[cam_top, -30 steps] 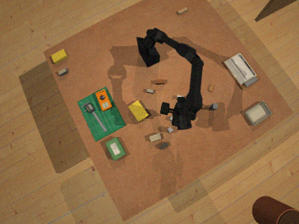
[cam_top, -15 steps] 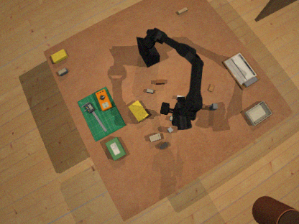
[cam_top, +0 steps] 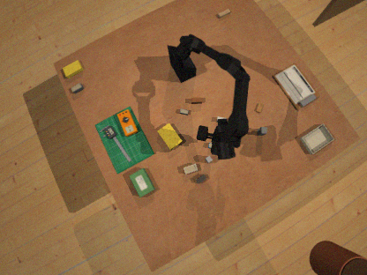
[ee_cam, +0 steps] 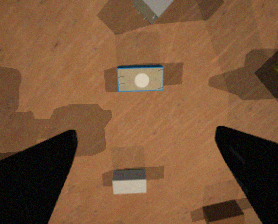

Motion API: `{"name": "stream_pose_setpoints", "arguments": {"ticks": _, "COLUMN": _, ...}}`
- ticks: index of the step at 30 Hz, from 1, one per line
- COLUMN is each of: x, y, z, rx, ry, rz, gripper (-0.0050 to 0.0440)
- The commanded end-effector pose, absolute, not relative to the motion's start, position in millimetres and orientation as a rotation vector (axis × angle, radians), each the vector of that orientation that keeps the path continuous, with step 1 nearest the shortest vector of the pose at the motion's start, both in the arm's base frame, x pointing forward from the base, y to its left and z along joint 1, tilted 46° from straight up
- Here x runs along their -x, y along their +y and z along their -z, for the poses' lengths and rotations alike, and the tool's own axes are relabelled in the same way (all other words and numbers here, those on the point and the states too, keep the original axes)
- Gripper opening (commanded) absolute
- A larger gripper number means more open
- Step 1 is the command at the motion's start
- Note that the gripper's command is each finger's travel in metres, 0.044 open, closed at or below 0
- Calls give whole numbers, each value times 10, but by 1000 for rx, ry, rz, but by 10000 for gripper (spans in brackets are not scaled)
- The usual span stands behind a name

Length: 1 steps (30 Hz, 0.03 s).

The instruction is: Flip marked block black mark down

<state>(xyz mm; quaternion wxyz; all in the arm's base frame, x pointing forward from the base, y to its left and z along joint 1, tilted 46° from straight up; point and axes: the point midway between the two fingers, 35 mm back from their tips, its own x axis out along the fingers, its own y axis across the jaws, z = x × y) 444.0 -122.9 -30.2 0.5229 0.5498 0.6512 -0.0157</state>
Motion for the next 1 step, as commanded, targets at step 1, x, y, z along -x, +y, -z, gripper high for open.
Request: {"name": "stream_pose_setpoints", "arguments": {"ticks": 1, "x": -4471, "y": -1243, "z": 248, "rx": -1306, "ry": 1544, "rz": 28, "gripper": 440}}
